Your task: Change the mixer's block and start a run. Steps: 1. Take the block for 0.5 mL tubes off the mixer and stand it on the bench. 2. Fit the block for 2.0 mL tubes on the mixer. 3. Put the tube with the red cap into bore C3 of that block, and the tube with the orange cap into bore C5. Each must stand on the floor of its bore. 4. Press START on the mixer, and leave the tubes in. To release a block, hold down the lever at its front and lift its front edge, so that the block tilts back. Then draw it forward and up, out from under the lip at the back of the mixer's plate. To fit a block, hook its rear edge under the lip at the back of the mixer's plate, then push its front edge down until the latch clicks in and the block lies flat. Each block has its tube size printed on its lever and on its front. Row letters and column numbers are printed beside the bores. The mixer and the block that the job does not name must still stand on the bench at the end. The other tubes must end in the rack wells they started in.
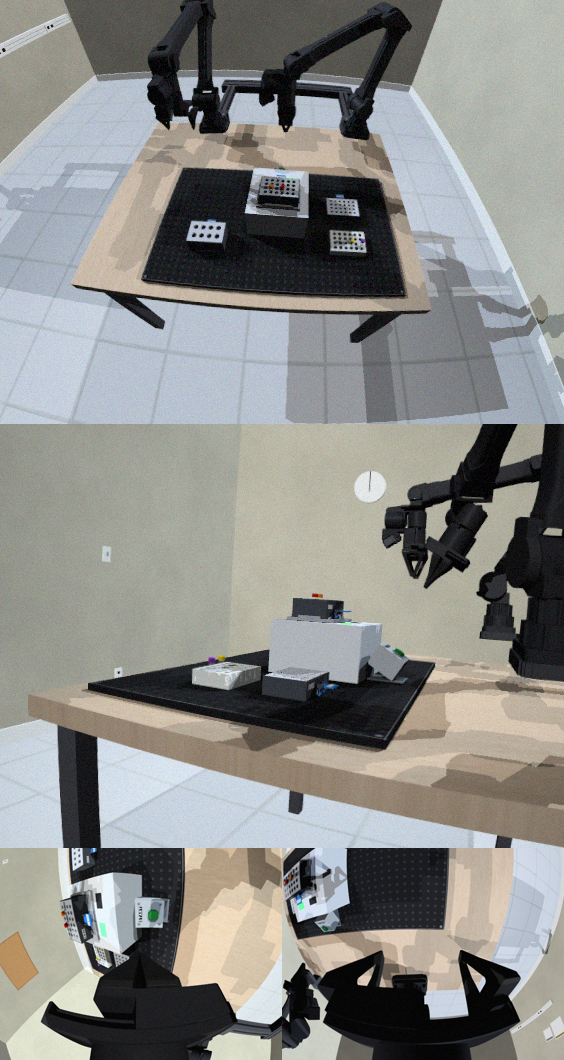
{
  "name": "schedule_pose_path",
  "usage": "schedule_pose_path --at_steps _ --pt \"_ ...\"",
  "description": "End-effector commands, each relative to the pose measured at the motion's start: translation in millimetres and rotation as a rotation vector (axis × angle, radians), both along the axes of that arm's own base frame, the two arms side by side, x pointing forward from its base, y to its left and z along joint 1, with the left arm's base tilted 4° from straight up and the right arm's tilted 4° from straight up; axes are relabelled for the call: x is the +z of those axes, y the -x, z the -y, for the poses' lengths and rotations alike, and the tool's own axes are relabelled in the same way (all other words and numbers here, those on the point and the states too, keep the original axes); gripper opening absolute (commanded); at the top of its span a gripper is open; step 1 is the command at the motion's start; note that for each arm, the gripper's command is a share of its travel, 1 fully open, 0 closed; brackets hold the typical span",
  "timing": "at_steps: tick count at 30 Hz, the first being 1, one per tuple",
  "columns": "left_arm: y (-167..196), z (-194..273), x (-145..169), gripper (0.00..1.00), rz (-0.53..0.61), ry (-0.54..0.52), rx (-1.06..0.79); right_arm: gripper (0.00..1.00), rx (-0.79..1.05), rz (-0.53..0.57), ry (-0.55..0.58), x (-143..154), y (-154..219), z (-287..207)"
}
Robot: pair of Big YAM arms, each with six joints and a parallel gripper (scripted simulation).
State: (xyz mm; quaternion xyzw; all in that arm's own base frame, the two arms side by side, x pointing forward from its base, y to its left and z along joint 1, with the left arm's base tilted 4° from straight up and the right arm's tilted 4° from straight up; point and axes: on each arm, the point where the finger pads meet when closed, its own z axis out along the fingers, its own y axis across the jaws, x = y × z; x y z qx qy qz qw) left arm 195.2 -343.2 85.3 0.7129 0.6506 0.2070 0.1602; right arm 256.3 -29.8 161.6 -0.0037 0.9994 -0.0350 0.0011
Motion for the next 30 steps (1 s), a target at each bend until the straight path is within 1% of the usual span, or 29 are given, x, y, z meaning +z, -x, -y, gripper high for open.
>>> schedule_pose_path --at_steps 1,4,7,16,21,22,25,30 --pt "-11 23 31 0.00 0.024 0.069 0.015 1.00 0.016 0.083 0.005 27 -25 -1" --pt "-11 23 32 0.00 0.023 0.068 0.020 1.00 0.015 0.084 0.005 28 -25 -1" --pt "-10 15 26 0.00 0.015 0.042 0.022 1.00 0.015 0.087 0.005 29 -26 0" --pt "-12 24 57 0.00 0.027 0.080 0.022 1.00 0.015 0.096 0.006 32 -29 0" --pt "-11 23 58 0.00 0.023 0.068 0.022 1.00 0.015 0.098 0.006 33 -30 0" --pt "-11 13 56 0.00 0.011 0.069 0.054 1.00 0.015 0.092 0.006 31 -28 0" --pt "-14 -13 63 0.00 -0.006 0.087 0.145 1.00 0.014 0.080 0.005 26 -24 0" --pt "-15 -45 68 0.00 -0.031 0.108 0.262 1.00 0.014 0.060 0.004 18 -18 -1"
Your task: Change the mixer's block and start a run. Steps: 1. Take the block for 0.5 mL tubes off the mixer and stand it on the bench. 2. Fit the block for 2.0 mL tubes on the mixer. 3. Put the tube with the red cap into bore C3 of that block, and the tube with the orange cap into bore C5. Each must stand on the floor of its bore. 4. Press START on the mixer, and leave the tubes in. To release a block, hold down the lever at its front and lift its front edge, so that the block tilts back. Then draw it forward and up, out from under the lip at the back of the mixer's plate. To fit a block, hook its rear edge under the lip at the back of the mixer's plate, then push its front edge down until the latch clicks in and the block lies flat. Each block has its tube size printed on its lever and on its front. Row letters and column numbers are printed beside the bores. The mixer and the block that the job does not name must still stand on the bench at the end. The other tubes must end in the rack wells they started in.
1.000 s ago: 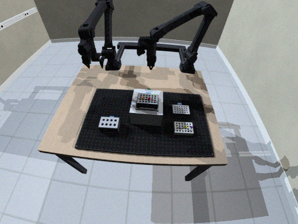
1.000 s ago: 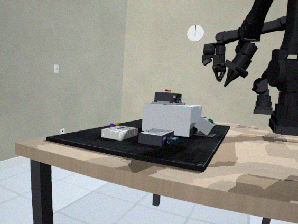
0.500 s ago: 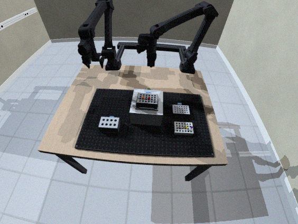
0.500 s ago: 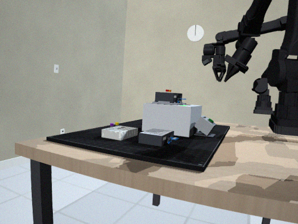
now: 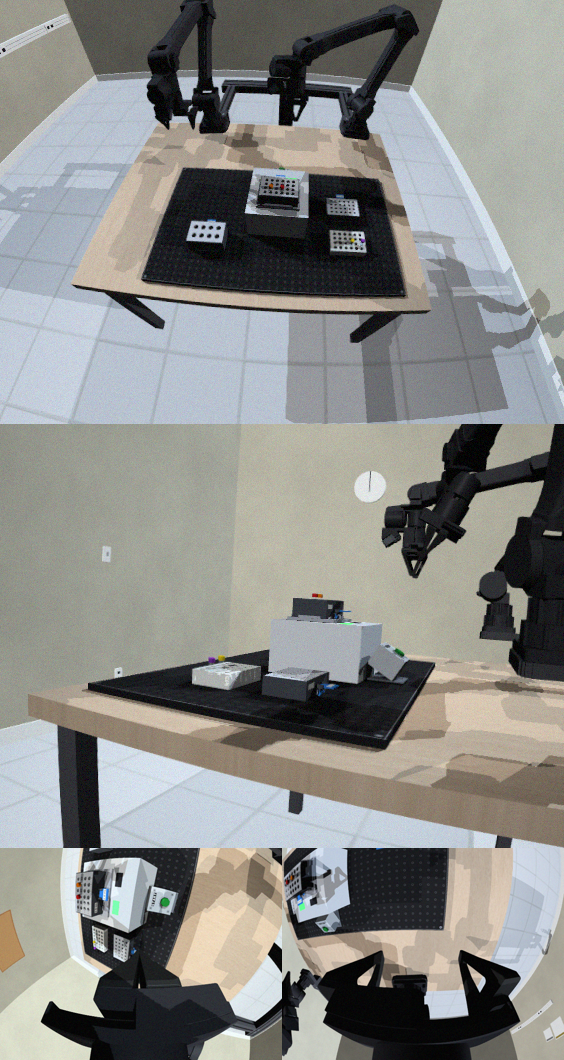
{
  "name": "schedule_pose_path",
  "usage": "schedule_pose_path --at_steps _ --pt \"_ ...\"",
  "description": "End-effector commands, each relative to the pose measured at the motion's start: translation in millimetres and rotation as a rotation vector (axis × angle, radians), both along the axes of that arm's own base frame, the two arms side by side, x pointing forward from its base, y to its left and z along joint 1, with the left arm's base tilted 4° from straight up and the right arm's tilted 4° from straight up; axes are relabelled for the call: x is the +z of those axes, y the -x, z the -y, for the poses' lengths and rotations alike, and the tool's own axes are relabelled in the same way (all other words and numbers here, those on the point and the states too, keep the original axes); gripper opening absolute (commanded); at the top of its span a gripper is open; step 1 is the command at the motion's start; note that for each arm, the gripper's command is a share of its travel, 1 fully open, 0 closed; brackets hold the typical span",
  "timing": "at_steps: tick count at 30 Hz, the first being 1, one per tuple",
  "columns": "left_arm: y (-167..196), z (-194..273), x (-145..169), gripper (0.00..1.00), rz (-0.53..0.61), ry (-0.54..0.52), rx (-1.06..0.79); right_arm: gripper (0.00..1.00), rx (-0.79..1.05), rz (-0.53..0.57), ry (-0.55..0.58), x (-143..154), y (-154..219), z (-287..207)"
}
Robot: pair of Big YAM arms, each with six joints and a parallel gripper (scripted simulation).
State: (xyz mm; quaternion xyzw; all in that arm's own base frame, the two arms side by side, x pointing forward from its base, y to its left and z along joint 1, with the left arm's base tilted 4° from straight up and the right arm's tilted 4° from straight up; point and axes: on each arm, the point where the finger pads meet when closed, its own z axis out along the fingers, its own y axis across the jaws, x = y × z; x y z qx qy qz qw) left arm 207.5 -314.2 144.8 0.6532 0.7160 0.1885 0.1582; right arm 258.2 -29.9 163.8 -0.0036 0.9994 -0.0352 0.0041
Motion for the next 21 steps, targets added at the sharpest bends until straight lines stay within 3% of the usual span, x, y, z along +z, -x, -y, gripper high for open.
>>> schedule_pose_path --at_steps 1,6,10,21 --pt "-3 -21 7 0.00 -0.012 0.041 0.115 1.00 0.014 0.050 0.004 14 -15 -1" --pt "-6 -48 -3 0.00 -0.042 0.044 0.219 1.00 0.014 0.030 0.002 6 -9 -1" --pt "-8 -47 6 0.00 -0.037 0.074 0.227 1.00 0.014 0.022 0.002 3 -6 -1" --pt "-15 -113 6 0.00 -0.093 0.102 0.446 1.00 0.013 0.023 0.003 4 -7 -1"
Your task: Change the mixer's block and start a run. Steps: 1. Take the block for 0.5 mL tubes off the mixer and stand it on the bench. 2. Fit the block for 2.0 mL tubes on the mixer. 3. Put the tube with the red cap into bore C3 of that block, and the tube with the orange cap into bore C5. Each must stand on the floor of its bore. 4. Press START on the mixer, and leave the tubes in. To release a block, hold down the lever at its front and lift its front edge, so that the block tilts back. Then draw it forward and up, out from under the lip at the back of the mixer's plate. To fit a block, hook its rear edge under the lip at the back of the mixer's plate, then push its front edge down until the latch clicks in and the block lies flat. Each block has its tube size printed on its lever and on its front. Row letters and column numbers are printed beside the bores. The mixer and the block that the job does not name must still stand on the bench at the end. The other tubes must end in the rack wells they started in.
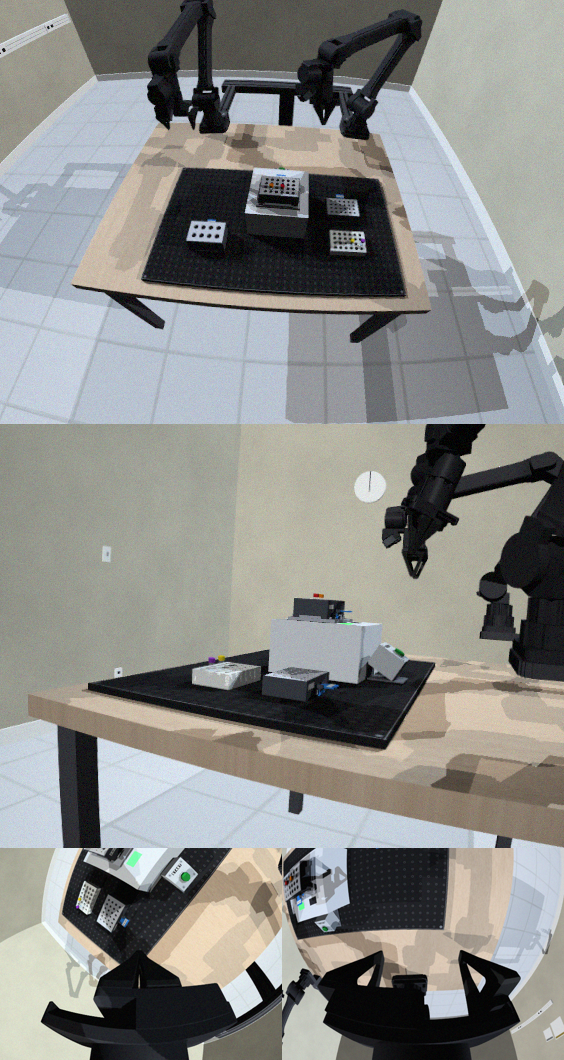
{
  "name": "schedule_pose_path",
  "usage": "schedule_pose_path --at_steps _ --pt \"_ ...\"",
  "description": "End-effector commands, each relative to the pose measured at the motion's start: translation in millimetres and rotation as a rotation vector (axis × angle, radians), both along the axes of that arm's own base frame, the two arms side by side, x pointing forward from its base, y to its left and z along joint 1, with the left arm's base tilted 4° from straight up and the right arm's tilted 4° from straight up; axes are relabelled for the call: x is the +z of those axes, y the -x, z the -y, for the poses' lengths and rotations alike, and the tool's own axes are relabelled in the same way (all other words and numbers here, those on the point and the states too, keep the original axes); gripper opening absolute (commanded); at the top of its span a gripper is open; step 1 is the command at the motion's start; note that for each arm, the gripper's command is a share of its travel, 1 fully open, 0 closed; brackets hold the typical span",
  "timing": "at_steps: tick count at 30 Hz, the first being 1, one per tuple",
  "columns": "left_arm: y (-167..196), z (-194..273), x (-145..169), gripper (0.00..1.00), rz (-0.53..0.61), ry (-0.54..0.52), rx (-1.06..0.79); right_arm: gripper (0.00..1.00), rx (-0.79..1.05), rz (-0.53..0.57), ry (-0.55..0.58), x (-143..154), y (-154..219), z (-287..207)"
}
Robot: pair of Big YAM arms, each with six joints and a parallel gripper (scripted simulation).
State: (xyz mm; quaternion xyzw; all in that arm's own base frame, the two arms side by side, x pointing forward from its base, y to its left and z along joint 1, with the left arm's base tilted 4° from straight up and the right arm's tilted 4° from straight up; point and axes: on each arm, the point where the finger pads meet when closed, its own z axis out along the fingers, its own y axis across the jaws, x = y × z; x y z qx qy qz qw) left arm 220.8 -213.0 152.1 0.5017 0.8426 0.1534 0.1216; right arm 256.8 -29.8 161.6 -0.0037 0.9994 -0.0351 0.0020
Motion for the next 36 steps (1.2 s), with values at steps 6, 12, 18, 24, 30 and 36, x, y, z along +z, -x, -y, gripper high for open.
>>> schedule_pose_path --at_steps 6,12,18,24,30,36 --pt "-6 -24 5 0.00 -0.015 0.036 0.108 1.00 0.013 0.042 0.004 12 -14 -1" --pt "-11 -63 9 0.00 -0.038 0.070 0.249 1.00 0.012 0.065 0.006 21 -21 0" --pt "-15 -91 2 0.00 -0.078 0.078 0.342 1.00 0.012 0.072 0.007 25 -24 0" --pt "-20 -104 15 0.00 -0.071 0.119 0.396 1.00 0.012 0.075 0.007 26 -25 0" --pt "-32 -138 23 0.00 -0.088 0.152 0.527 1.00 0.012 0.080 0.007 28 -26 0" --pt "-39 -164 24 0.00 -0.118 0.172 0.621 1.00 0.011 0.084 0.008 31 -28 1"
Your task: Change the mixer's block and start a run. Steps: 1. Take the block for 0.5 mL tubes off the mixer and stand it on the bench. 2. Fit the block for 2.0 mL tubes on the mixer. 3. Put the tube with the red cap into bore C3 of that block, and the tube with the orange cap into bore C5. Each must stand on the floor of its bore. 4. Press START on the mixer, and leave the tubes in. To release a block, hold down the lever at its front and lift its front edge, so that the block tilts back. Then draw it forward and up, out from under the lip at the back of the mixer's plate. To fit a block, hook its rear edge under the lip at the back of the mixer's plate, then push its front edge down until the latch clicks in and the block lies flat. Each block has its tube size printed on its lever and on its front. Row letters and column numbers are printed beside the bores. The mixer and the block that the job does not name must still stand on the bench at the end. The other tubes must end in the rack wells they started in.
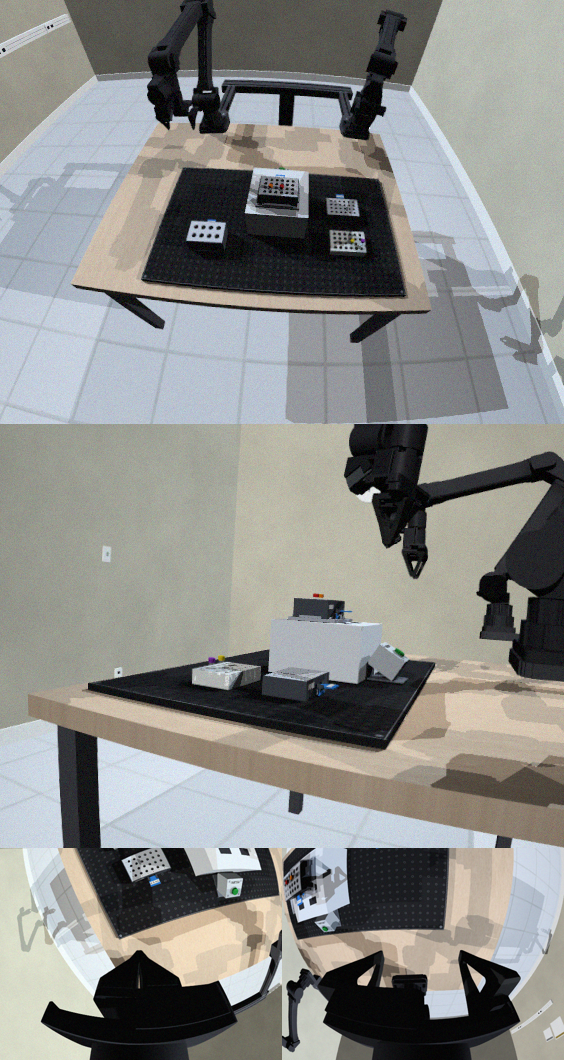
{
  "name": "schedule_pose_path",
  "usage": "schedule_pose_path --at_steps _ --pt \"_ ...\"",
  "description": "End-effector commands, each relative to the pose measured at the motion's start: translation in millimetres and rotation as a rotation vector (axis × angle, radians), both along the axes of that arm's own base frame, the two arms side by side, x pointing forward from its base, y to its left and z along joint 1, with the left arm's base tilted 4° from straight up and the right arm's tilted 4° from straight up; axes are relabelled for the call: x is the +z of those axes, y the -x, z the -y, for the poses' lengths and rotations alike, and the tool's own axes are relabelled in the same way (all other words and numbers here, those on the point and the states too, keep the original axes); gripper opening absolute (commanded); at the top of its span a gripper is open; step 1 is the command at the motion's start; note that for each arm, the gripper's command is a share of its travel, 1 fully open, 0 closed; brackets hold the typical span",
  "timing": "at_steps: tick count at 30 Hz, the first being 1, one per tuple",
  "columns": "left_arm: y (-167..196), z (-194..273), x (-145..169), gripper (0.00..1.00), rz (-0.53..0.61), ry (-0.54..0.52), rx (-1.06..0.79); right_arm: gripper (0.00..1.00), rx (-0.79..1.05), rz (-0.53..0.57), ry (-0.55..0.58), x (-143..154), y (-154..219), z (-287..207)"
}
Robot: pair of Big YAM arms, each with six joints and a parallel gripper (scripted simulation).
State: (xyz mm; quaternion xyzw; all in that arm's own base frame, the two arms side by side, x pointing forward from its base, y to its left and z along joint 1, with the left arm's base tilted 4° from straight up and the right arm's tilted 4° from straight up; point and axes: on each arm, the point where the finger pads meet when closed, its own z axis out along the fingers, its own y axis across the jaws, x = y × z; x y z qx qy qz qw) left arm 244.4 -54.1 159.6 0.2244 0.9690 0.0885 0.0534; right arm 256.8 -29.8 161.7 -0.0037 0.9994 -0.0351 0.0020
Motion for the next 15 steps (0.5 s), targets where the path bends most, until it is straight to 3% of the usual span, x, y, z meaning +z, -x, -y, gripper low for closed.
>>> schedule_pose_path --at_steps 1,15 --pt "-15 -5 17 0.00 0.015 0.018 0.013 1.00 0.011 0.084 0.008 31 -28 1" --pt "-30 -72 23 0.00 -0.033 0.080 0.249 1.00 0.011 0.036 0.005 12 -13 0"
